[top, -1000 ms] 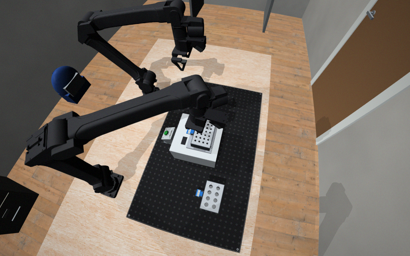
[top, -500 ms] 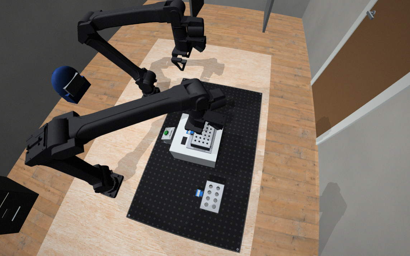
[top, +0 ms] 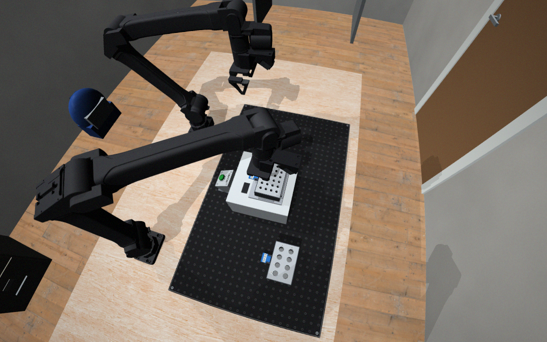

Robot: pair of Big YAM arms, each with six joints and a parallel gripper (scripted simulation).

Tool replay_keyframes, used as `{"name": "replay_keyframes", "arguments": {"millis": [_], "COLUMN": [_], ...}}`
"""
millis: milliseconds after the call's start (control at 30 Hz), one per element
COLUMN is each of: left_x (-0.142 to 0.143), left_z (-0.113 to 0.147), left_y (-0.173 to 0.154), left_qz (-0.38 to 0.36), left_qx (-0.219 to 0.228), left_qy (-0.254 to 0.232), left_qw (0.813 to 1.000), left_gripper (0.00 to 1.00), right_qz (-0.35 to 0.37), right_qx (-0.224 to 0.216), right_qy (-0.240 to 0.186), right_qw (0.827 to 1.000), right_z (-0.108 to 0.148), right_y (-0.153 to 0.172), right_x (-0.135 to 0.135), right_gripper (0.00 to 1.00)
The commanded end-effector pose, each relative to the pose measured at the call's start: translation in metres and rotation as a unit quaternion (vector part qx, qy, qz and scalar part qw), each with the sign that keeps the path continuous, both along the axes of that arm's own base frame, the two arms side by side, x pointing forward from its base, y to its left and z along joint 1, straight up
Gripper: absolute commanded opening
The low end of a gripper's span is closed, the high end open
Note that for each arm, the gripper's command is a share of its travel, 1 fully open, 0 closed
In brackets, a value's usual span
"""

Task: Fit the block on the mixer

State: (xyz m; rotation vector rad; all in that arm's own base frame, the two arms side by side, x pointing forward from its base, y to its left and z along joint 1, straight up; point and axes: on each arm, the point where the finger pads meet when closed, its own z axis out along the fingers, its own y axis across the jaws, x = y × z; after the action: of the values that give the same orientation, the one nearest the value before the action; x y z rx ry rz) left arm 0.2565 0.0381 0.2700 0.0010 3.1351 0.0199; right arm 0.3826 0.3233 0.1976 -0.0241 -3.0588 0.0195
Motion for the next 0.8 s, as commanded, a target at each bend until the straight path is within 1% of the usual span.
{"name": "replay_keyframes", "arguments": {"millis": [0, 133, 433, 600, 767], "left_x": [0.011, 0.011, 0.011, 0.011, 0.012], "left_z": [0.02, 0.02, 0.02, 0.02, 0.02], "left_y": [0.004, 0.004, 0.004, 0.004, 0.004], "left_qz": [0.01, 0.01, 0.01, 0.01, 0.01], "left_qx": [0.004, 0.004, 0.004, 0.004, 0.004], "left_qy": [-0.022, -0.022, -0.023, -0.023, -0.023], "left_qw": [1.0, 1.0, 1.0, 1.0, 1.0], "left_gripper": [1.0, 1.0, 1.0, 1.0, 1.0], "right_qz": [0.004, 0.004, -0.006, -0.006, -0.006], "right_qx": [0.017, 0.023, 0.025, 0.024, 0.015], "right_qy": [-0.016, -0.024, -0.027, -0.026, -0.016], "right_qw": [1.0, 0.999, 0.999, 0.999, 1.0], "right_z": [0.028, 0.03, 0.021, 0.018, 0.007], "right_y": [0.003, 0.007, 0.013, 0.013, 0.01], "right_x": [0.007, 0.012, 0.019, 0.019, 0.015], "right_gripper": [0.0, 0.0, 0.0, 0.0, 0.0]}}
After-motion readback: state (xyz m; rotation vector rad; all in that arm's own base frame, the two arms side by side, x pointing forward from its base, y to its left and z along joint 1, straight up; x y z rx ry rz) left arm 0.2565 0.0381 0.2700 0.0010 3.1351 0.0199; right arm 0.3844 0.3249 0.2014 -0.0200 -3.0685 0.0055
